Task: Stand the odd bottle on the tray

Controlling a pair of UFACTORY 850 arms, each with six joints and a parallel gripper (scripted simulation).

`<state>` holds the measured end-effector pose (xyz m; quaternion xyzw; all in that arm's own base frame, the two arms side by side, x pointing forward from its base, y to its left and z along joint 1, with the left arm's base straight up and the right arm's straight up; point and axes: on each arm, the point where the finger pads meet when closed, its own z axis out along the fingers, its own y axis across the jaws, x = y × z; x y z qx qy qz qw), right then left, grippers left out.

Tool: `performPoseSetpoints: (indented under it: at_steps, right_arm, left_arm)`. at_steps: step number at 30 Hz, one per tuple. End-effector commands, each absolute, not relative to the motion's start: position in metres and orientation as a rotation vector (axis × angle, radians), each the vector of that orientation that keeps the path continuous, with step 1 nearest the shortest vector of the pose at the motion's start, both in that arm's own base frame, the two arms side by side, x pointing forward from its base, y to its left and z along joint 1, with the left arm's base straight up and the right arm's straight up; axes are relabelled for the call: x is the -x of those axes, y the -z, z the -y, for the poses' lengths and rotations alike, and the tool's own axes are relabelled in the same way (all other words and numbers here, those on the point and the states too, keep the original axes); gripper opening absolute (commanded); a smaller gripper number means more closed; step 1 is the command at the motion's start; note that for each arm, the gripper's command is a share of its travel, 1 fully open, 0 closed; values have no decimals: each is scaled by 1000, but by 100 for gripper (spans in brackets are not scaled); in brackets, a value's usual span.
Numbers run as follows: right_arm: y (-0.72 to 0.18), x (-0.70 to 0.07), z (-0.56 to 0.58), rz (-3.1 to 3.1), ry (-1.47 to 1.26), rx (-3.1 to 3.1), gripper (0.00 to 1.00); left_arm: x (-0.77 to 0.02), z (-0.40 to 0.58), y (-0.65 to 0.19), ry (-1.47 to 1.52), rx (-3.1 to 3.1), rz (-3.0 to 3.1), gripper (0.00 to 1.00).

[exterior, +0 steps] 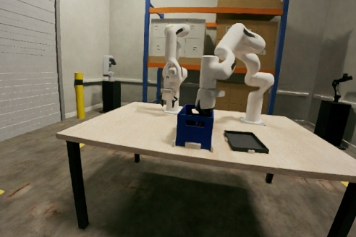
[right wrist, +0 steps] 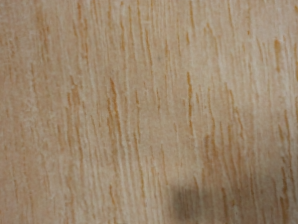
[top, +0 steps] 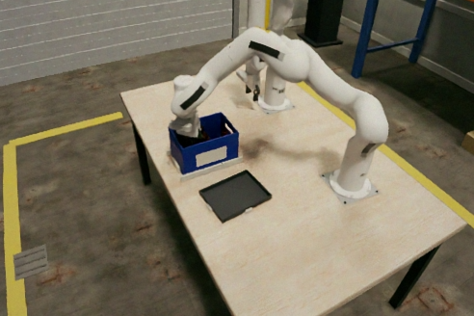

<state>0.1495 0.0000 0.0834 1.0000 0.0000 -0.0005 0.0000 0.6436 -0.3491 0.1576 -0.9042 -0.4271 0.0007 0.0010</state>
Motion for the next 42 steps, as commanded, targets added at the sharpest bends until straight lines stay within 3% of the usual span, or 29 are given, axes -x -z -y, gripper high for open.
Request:
performPoseSetpoints:
  at_steps: [1, 24, 25, 42]
  right_arm:
    - [-84, -150, 0, 0, 0, -3142, 100]
    - [-84, -150, 0, 0, 0, -3142, 100]
    - [-84, -150, 0, 0, 0, -3142, 100]
    - [-84, -150, 0, 0, 0, -3142, 100]
  left_arm:
    - [-644, 349, -159, 0, 2841, 1342, 0]
    - [-644, 349, -159, 0, 2841, 1342, 0]
    - [-644, 349, -159, 0, 2841, 1342, 66]
    - [-644, 349, -159, 0, 2841, 1342, 66]
